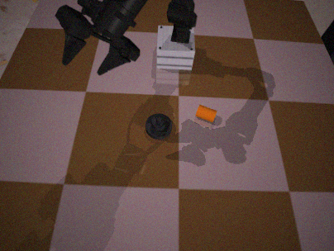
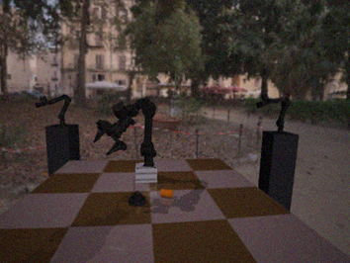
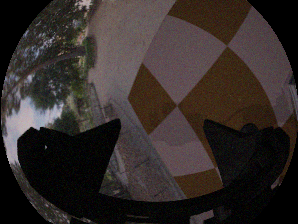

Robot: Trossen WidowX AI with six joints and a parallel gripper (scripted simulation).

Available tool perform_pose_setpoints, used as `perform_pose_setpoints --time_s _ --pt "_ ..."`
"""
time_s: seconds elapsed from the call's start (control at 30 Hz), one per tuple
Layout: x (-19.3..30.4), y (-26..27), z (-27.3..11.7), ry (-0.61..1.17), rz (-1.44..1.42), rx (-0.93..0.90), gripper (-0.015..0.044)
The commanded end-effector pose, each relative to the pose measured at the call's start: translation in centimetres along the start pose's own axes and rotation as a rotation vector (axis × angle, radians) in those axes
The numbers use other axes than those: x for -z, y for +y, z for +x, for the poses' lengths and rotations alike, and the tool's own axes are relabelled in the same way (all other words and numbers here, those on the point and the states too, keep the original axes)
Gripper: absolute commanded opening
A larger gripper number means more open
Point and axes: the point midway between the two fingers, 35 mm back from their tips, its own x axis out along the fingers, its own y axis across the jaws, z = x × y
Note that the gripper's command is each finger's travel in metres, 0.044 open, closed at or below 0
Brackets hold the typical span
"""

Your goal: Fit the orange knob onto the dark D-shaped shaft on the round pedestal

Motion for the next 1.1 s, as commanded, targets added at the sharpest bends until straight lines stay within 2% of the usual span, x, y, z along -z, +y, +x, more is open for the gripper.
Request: perform_pose_setpoints --time_s 0.0,0.33,0.63,0.83,1.07 --pt "5.6 -5.0 0.5 0.077 -0.075 0.165 0.0440" --pt "14.6 -18.5 -2.3 0.115 -0.302 0.514 0.0440" --pt "16.5 -31.2 -8.2 -0.051 -0.590 0.733 0.0440" --pt "16.4 -32.1 -8.6 -0.070 -0.614 0.742 0.0440" --pt "16.4 -33.9 -7.1 -0.070 -0.614 0.742 0.0440"
